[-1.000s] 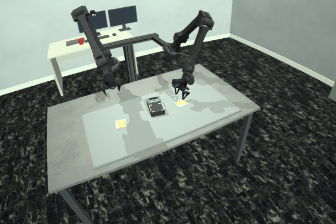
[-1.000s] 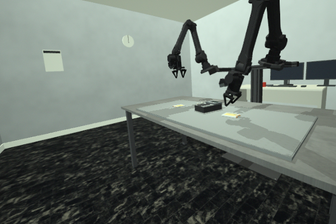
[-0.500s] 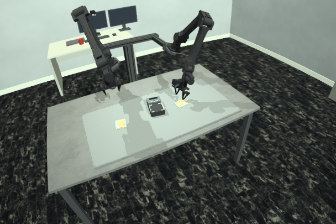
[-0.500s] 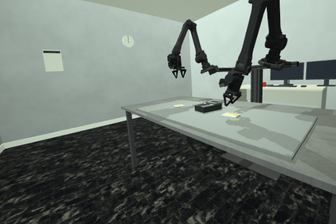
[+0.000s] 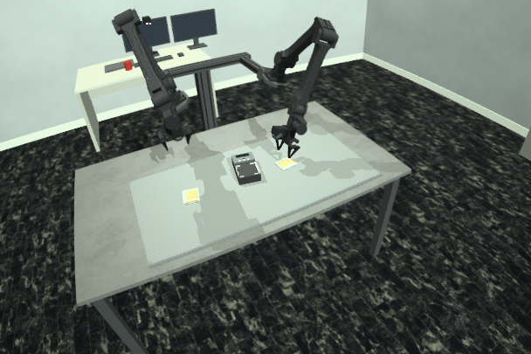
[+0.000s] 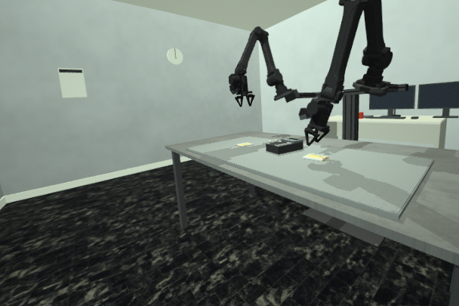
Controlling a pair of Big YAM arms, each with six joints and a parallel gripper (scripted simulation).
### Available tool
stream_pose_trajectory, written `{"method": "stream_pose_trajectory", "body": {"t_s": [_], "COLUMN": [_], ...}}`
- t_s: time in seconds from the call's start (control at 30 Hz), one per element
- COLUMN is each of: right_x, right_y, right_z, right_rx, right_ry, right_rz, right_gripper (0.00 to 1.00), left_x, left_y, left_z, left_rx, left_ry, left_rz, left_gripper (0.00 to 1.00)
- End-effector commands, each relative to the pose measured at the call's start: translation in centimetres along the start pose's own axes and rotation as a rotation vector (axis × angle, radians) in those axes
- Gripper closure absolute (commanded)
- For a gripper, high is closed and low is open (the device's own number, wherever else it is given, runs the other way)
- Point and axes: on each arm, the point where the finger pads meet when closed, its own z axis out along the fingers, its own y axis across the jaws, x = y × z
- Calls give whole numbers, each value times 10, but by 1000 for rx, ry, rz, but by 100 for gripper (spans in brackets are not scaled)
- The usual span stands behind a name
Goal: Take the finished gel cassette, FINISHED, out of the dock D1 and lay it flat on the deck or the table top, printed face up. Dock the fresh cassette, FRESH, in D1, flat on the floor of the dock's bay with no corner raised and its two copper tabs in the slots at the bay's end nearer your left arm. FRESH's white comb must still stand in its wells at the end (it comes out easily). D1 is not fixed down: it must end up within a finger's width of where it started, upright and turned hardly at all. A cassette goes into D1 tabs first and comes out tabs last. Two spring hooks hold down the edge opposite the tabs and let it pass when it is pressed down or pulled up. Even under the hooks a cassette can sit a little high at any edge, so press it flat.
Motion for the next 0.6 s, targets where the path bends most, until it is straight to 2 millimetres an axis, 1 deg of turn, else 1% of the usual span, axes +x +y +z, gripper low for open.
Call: {"method": "stream_pose_trajectory", "body": {"t_s": [0.0,0.57], "right_x": [-15,-15], "right_y": [1,1], "right_z": [-9,-9], "right_rx": [3,3], "right_ry": [-25,-25], "right_rz": [-1,-1], "right_gripper": [0,0], "left_x": [4,7], "left_y": [0,0], "left_z": [8,14], "left_rx": [-1,-2], "left_ry": [-1,-1], "left_rz": [2,-1], "left_gripper": [2,2]}}
